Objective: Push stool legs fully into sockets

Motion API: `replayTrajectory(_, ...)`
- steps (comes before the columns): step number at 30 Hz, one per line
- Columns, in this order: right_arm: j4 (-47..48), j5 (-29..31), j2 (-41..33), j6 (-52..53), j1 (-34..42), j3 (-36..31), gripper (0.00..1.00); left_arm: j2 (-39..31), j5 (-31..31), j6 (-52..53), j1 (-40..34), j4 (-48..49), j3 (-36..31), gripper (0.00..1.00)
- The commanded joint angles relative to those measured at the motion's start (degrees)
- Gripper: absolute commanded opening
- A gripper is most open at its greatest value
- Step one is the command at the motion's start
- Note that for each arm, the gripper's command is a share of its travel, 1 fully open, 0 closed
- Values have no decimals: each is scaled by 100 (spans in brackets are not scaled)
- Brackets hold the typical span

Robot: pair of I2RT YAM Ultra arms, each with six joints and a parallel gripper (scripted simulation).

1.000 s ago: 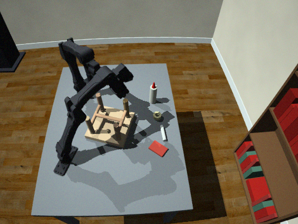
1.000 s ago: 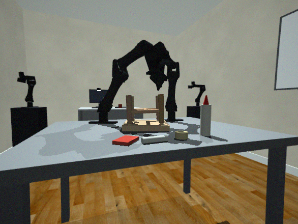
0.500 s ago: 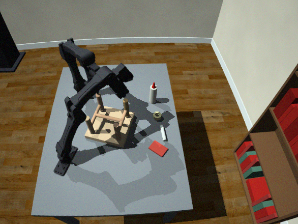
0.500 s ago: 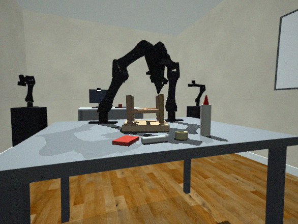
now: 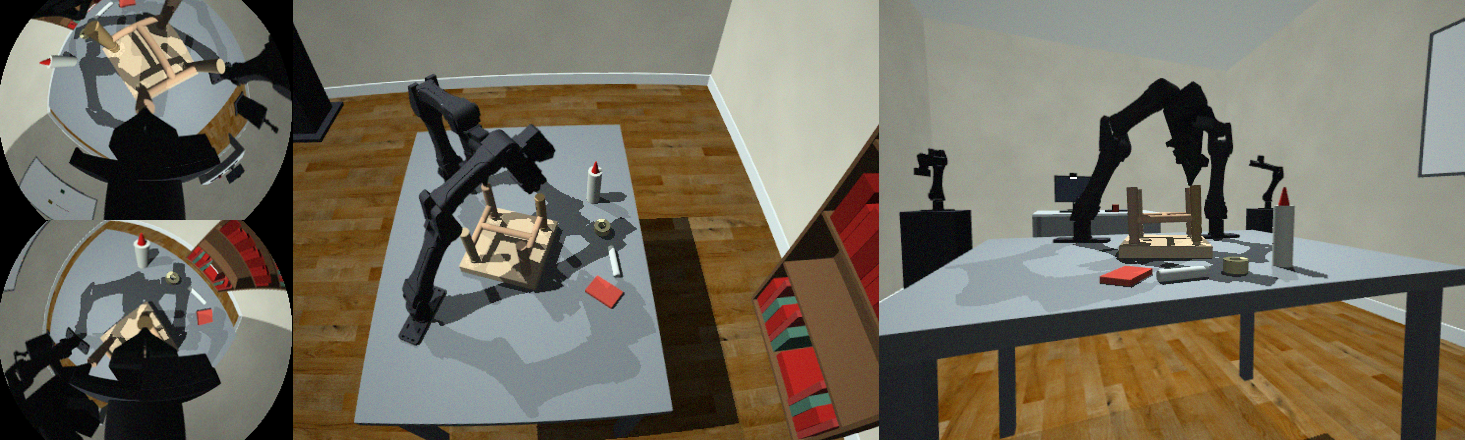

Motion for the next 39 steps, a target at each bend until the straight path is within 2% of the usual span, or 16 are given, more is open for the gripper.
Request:
replayTrajectory(1, 186, -11, -199, -46, -61, -232, 0, -178, -40, -29, 12, 99, -34, 0)
replayTrajectory(30, 1322, -10, -798, -46, -30, -1867, 0, -158, -41, -28, 12, 81, -35, 0)
replayTrajectory(39, 1366, -10, -836, -46, -28, -1691, 0, -158, -41, -28, 12, 81, -35, 0)
